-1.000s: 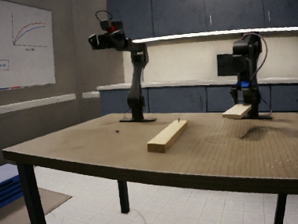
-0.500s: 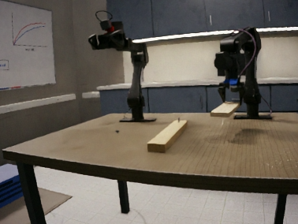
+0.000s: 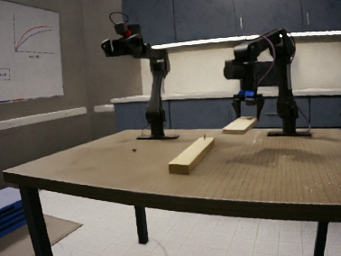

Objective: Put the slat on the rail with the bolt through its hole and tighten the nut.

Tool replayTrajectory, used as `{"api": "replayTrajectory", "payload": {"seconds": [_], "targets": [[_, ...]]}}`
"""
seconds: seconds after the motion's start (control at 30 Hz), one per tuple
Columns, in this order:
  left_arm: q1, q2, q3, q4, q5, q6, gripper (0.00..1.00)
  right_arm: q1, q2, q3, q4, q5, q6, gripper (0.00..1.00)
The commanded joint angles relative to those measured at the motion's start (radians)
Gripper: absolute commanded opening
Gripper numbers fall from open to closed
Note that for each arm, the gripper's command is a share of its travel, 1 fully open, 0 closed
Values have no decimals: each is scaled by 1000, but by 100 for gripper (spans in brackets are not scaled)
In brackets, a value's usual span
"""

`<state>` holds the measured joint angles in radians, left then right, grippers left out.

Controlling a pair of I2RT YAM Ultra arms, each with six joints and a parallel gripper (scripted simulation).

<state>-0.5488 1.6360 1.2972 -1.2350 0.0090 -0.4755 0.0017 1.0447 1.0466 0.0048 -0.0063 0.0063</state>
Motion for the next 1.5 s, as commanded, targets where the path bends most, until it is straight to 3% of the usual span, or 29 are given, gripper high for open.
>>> {"api": "replayTrajectory", "payload": {"seconds": [0.0, 1.0, 1.47], "targets": [[-28, 31, 58, 0, -7, -71, 72, -2, 0, 6, 0, 6, -6, 100], [-333, 369, 408, -8, -7, -476, 72, -2, 0, 6, 0, 6, -6, 100], [-392, 457, 493, -30, -17, -565, 72, -2, 0, 6, 0, 6, -6, 100]]}}
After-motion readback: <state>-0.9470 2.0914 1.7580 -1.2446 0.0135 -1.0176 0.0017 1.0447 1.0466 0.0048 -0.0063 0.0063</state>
